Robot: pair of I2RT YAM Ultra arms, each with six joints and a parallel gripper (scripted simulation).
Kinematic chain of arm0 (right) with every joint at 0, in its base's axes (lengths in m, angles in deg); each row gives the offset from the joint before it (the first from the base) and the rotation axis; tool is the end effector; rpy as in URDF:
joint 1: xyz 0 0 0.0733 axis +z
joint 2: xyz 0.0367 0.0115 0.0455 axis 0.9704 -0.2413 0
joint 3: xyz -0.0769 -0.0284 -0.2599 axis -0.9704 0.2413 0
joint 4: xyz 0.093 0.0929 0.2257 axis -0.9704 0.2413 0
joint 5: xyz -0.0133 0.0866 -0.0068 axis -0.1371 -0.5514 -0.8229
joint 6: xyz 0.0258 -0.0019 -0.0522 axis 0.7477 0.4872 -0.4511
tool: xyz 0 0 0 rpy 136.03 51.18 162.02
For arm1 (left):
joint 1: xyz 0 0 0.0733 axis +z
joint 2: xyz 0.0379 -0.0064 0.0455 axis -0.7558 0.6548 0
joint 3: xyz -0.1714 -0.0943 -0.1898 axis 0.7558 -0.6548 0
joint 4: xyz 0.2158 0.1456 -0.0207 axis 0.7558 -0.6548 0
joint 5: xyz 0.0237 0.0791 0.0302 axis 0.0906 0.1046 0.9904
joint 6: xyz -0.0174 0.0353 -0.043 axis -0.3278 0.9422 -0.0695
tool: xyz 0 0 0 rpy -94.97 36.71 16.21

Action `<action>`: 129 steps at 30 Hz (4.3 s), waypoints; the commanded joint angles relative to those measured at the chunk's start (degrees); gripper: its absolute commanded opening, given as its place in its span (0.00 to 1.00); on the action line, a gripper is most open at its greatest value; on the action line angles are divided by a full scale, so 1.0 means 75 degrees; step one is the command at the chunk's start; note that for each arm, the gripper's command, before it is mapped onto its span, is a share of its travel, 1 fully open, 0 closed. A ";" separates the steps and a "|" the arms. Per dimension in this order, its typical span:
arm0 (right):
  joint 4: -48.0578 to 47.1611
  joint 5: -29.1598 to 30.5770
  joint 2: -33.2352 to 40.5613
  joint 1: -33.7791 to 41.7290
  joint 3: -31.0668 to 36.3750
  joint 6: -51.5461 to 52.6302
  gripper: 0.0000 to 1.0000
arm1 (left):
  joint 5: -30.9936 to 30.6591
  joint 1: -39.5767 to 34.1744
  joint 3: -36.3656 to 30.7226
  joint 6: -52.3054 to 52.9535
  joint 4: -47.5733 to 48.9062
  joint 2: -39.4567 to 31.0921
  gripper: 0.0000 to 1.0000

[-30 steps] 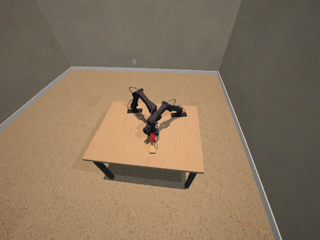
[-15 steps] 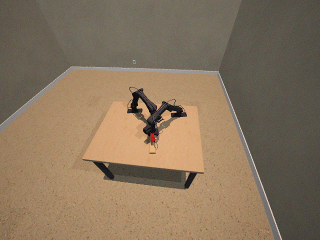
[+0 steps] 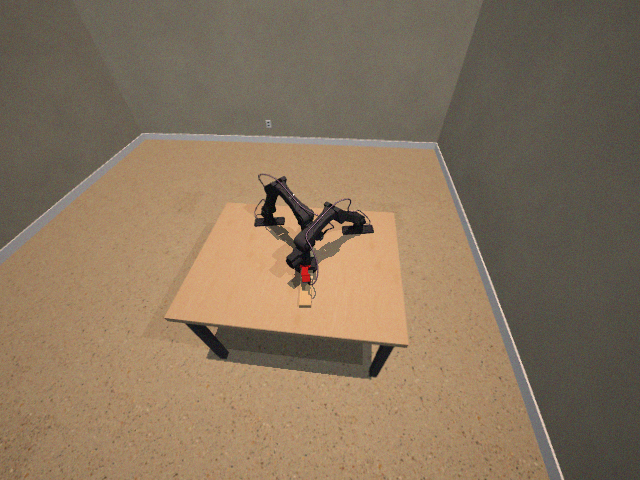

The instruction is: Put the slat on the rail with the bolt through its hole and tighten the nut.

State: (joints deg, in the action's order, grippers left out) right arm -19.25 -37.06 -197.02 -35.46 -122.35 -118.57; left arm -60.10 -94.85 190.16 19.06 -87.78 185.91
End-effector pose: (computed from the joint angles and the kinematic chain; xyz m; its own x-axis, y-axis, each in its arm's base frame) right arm 0.2939 0.2525 0.1926 0.2954 -0.9553 0.0067 -0.9554 -0.2955 -0.0019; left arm 0.3294 -0.3369 0.1744 -0.9964 0.0824 0.0223 0.0827 0.9965 0.0137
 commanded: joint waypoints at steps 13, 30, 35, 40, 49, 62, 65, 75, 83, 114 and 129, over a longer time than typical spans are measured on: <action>0.0121 -0.0051 0.0118 0.0011 -0.0107 -0.0712 0.34 | 0.0002 0.0000 0.0033 -0.0001 0.0004 -0.0073 0.72; 0.0105 -0.0052 0.0118 0.0010 -0.0095 -0.0712 0.34 | 0.0002 0.0000 0.0033 -0.0001 0.0004 -0.0073 0.72; 0.0070 -0.0052 0.0103 0.0010 -0.0069 -0.0712 0.34 | 0.0002 0.0000 0.0033 -0.0001 0.0004 -0.0073 0.72; 0.0041 -0.0052 0.0096 0.0010 -0.0048 -0.0712 0.34 | 0.0002 0.0000 0.0033 -0.0001 0.0004 -0.0073 0.72; -0.0016 -0.0052 0.0081 0.0011 -0.0004 -0.0712 0.34 | 0.0002 0.0000 0.0033 -0.0001 0.0004 -0.0073 0.72; -0.0096 -0.0052 0.0061 0.0010 0.0057 -0.0712 0.34 | 0.0002 0.0000 0.0033 -0.0001 0.0004 -0.0073 0.72; -0.0118 -0.0052 0.0055 0.0010 0.0073 -0.0712 0.34 | 0.0002 0.0000 0.0033 -0.0001 0.0004 -0.0073 0.72; -0.0175 -0.0052 0.0041 0.0010 0.0118 -0.0712 0.34 | 0.0002 0.0000 0.0033 -0.0001 0.0004 -0.0073 0.72; -0.0042 -0.0002 0.0058 0.0000 0.0012 -0.0669 0.13 | 0.0002 0.0000 0.0033 -0.0001 0.0004 -0.0073 0.72; -0.0043 -0.0014 0.0059 -0.0006 0.0014 0.0057 0.11 | 0.0002 0.0000 0.0033 -0.0001 0.0004 -0.0073 0.72; -0.0045 -0.0052 0.0061 -0.0024 0.0016 0.3907 0.11 | 0.0002 0.0000 0.0033 -0.0001 0.0004 -0.0073 0.72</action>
State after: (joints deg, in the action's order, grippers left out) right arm -19.34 -37.20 -196.93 -35.46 -121.90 -97.28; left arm -60.10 -94.85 190.16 19.06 -87.78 185.91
